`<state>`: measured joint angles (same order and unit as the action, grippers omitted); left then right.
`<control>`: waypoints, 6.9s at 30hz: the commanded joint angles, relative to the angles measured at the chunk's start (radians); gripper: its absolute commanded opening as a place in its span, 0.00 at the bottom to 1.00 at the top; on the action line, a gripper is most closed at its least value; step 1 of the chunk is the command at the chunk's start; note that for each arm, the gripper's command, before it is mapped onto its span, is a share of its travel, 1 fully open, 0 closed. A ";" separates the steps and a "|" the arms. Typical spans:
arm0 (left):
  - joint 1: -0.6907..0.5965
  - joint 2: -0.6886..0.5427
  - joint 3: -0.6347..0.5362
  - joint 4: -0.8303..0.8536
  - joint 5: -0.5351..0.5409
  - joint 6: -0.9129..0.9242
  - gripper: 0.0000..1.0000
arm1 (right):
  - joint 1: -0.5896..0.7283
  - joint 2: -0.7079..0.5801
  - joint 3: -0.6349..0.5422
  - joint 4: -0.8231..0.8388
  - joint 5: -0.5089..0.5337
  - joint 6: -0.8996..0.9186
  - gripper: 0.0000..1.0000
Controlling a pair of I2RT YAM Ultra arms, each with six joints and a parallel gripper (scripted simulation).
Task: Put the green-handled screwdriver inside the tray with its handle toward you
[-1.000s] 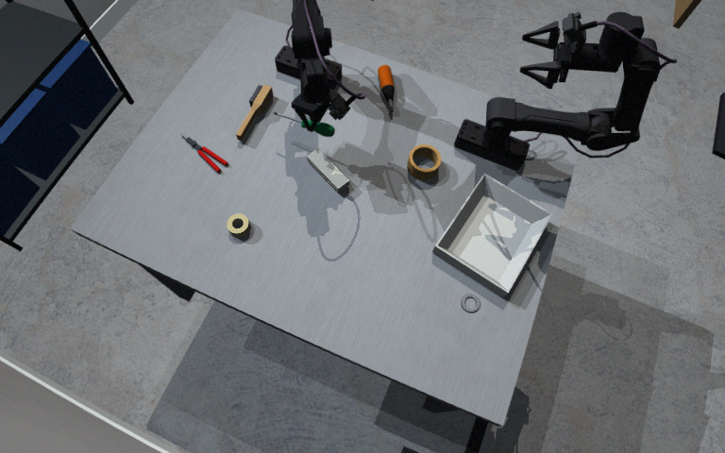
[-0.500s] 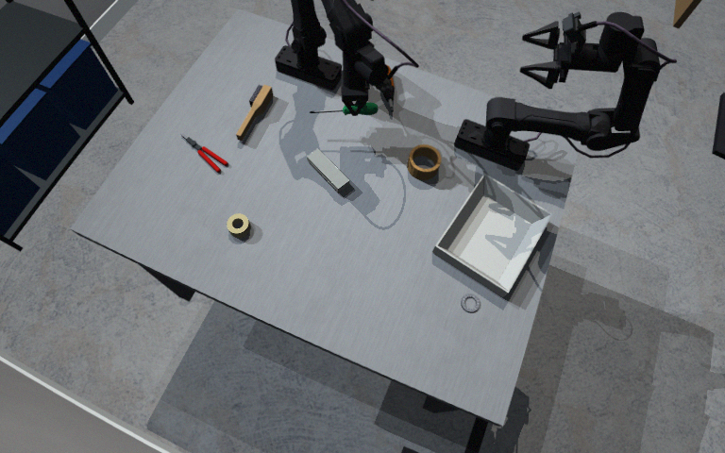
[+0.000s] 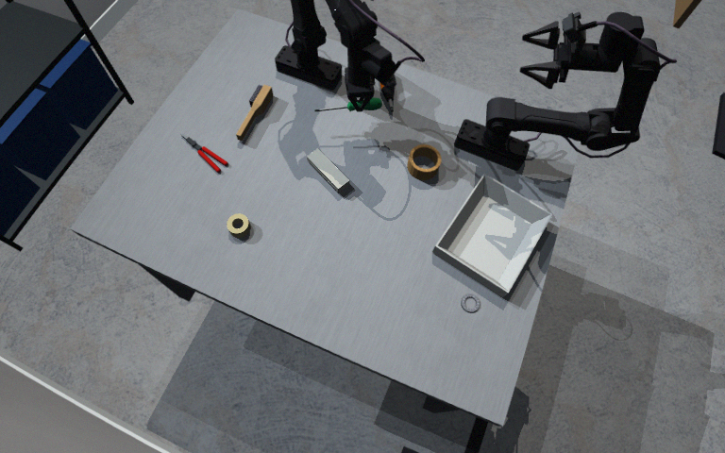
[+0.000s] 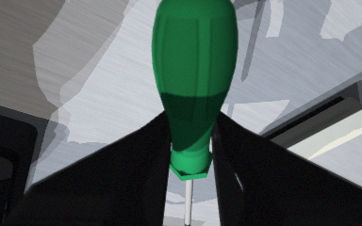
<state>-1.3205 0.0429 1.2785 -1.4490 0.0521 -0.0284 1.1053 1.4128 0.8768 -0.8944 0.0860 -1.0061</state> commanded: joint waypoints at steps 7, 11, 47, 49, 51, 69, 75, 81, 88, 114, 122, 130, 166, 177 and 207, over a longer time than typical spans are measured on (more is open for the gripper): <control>0.003 0.003 0.013 -0.003 0.000 0.003 1.00 | 0.011 0.054 -0.151 0.222 0.009 0.016 0.17; 0.003 0.003 0.013 -0.003 0.000 0.003 1.00 | 0.014 0.097 -0.191 0.306 0.010 0.019 0.17; 0.003 0.003 0.013 -0.003 0.000 0.003 1.00 | 0.059 0.089 -0.223 0.379 0.025 0.057 0.52; 0.003 0.003 0.013 -0.003 0.000 0.003 1.00 | 0.059 0.089 -0.223 0.379 0.025 0.057 0.52; 0.003 0.003 0.013 -0.003 0.000 0.003 1.00 | 0.061 0.074 -0.214 0.358 0.025 0.059 0.52; 0.004 0.005 0.025 0.019 -0.009 -0.002 0.77 | 0.051 -0.074 -0.040 0.032 0.011 0.098 0.65; 0.005 0.126 0.030 0.109 -0.018 -0.034 0.62 | 0.023 -0.237 -0.002 -0.088 -0.013 0.277 0.65; 0.007 0.378 0.044 0.215 -0.027 -0.066 0.62 | -0.018 -0.549 0.079 -0.246 -0.045 0.497 0.65; 0.021 0.647 0.074 0.320 -0.021 -0.093 0.62 | -0.047 -0.815 0.184 -0.408 -0.058 0.687 0.65; -0.020 1.800 0.224 0.463 -0.051 -0.246 0.62 | -0.065 -1.278 0.417 -0.676 -0.051 0.982 0.65; -0.021 1.973 0.251 0.422 -0.046 -0.262 0.62 | -0.065 -1.278 0.418 -0.676 -0.051 0.982 0.65; -0.022 2.029 0.236 0.447 -0.049 -0.255 0.62 | -0.065 -1.278 0.418 -0.676 -0.051 0.982 0.65; -0.029 2.110 0.148 0.610 -0.049 -0.267 0.46 | -0.065 -1.278 0.407 -0.673 -0.050 0.982 0.65; -0.020 2.089 0.142 0.613 -0.049 -0.257 0.33 | -0.065 -1.278 0.407 -0.673 -0.050 0.982 0.65; -0.015 1.987 0.304 0.294 -0.052 -0.249 0.17 | -0.065 -1.278 0.407 -0.673 -0.050 0.982 0.65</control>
<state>-1.3327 2.0544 1.5475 -1.0504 0.0013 -0.2871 1.0386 0.1265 1.2671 -1.5612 0.0280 -0.0326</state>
